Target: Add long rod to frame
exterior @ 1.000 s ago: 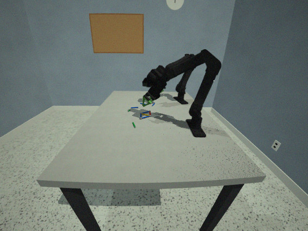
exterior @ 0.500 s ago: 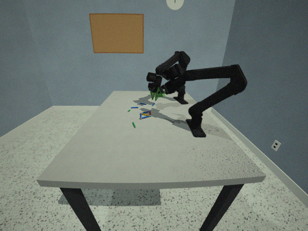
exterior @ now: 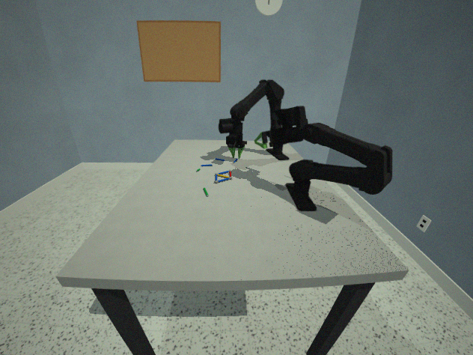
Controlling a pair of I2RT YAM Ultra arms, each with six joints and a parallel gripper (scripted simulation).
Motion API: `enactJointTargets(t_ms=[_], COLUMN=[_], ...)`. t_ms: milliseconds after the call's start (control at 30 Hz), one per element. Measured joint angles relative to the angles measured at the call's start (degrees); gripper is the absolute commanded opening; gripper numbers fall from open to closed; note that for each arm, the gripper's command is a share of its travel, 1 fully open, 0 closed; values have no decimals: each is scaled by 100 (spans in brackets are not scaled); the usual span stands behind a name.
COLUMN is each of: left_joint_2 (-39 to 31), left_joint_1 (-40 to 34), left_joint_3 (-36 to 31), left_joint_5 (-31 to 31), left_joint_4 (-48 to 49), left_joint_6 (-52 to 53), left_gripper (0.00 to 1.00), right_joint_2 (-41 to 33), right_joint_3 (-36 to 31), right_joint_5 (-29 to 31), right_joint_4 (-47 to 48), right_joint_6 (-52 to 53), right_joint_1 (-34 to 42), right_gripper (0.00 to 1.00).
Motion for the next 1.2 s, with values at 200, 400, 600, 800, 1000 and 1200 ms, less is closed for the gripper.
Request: enactJointTargets(t_ms=[200,400,600,800,1000,1200], left_joint_2=[-542,-664,-664,-664,-664,-664], left_joint_1=[-247,-332,-341,-341,-343,-343], left_joint_3=[-212,-212,-212,-212,-212,-212], left_joint_5=[-31,-66,-83,-90,-90,-92], left_joint_4=[-101,-107,-109,-109,-109,-109], left_joint_6=[-4,-9,-9,-9,-9,-9], left_gripper=[100,100,100,100,100,100], right_joint_2=[-4,-4,-4,136,293,367], right_joint_3=[2,2,2,186,197,197], right_joint_5=[2,2,2,2,2,2], right_joint_4=[-96,-125,-125,-105,26,199], right_joint_6=[-63,-79,-79,-105,-107,-107], right_joint_1=[0,0,0,0,0,0], right_gripper=[33,33,33,33,33,33])
